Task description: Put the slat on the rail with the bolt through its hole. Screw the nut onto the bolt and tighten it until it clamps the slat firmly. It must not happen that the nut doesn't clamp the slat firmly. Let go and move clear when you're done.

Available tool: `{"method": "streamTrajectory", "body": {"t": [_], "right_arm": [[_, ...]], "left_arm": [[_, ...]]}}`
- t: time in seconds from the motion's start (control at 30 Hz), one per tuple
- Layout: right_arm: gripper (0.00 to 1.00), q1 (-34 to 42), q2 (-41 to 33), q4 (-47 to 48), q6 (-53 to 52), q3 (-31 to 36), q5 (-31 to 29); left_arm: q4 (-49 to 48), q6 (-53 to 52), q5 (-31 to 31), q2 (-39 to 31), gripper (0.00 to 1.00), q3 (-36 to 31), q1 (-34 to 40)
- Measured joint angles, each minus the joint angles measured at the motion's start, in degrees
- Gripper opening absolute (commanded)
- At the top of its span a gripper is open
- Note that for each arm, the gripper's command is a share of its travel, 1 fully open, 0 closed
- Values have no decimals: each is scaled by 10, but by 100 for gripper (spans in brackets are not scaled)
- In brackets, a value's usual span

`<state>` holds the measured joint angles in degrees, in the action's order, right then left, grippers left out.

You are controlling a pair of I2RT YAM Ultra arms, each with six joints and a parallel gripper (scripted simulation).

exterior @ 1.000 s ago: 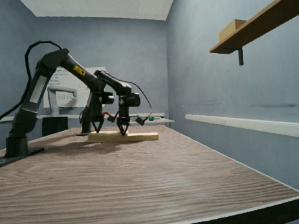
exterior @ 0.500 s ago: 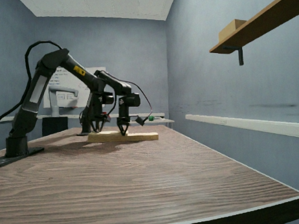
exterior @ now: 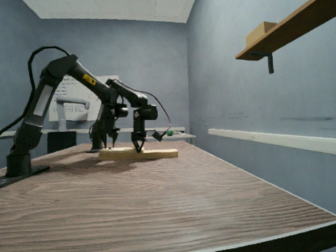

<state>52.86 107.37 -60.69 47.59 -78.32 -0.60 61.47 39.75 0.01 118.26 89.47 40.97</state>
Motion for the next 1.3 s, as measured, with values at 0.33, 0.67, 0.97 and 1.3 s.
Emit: {"method": "streamTrajectory", "body": {"t": [0.33,0.67,0.97,1.3], "right_arm": [[34,0,0,0,209,0,0],[34,0,0,-1,258,0,0],[34,0,0,-1,263,0,0],[23,0,0,-1,264,0,0]], "left_arm": [[0,0,0,0,72,0,0],[0,0,0,0,72,0,0],[0,0,0,0,72,0,0],[0,0,0,0,72,0,0]]}}
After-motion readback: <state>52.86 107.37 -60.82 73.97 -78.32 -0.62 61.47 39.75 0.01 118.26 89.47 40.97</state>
